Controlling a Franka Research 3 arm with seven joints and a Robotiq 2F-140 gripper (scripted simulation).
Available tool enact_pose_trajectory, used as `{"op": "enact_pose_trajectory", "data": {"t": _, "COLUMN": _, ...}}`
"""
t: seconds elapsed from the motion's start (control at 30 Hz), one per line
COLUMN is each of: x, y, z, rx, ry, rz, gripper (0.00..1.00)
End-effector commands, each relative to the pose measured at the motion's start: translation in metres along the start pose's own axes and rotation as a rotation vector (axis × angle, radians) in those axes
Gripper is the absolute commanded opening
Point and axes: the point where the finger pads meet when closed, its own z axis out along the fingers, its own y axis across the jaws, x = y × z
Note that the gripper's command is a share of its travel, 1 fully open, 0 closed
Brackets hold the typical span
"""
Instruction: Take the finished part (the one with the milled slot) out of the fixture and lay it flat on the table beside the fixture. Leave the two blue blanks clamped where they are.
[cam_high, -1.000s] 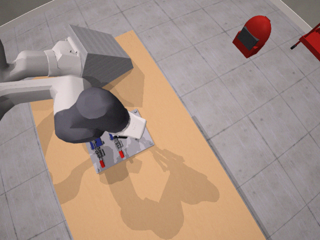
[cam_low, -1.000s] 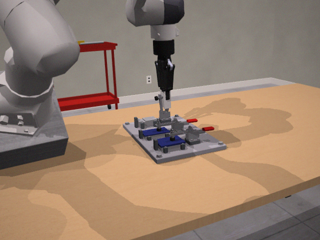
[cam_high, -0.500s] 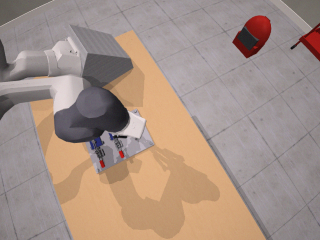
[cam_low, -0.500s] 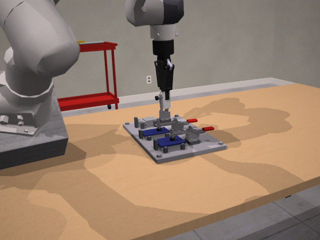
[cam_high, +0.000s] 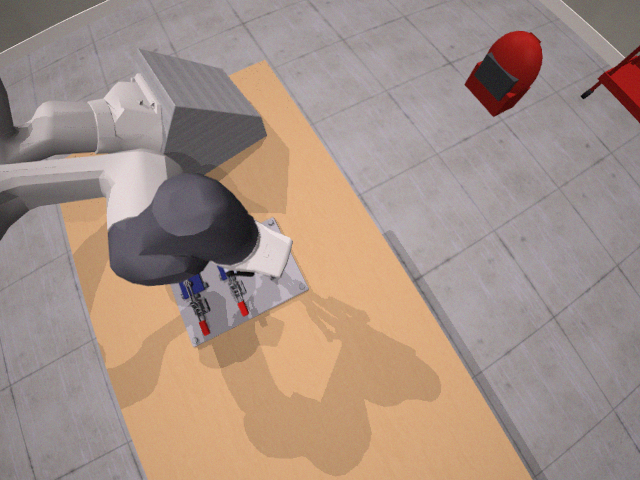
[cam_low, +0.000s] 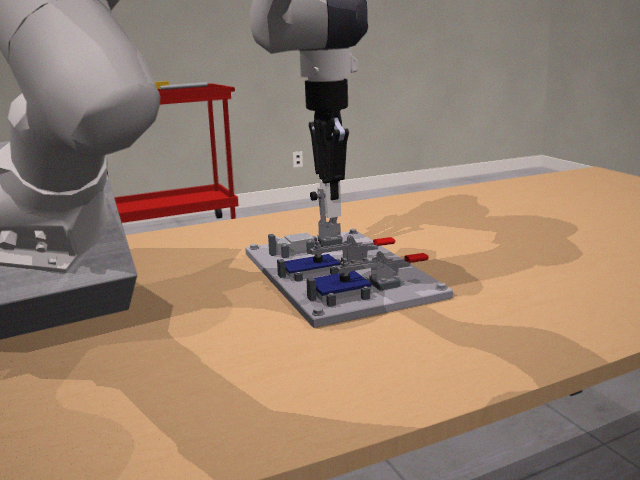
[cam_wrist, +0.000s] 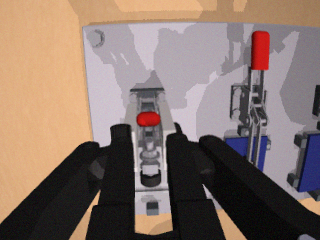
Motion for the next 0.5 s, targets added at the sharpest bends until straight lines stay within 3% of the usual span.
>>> {"op": "enact_pose_trajectory", "data": {"t": 0.0, "x": -0.0102, "y": -0.0010, "z": 0.0022, "rx": -0.005, "ry": -0.013, "rz": 0.002, "gripper": 0.00}}
{"op": "enact_pose_trajectory", "data": {"t": 0.43, "x": -0.0102, "y": -0.0010, "z": 0.0022, "rx": -0.005, "ry": -0.013, "rz": 0.002, "gripper": 0.00}}
{"op": "enact_pose_trajectory", "data": {"t": 0.47, "x": -0.0102, "y": -0.0010, "z": 0.0022, "rx": -0.005, "ry": -0.013, "rz": 0.002, "gripper": 0.28}}
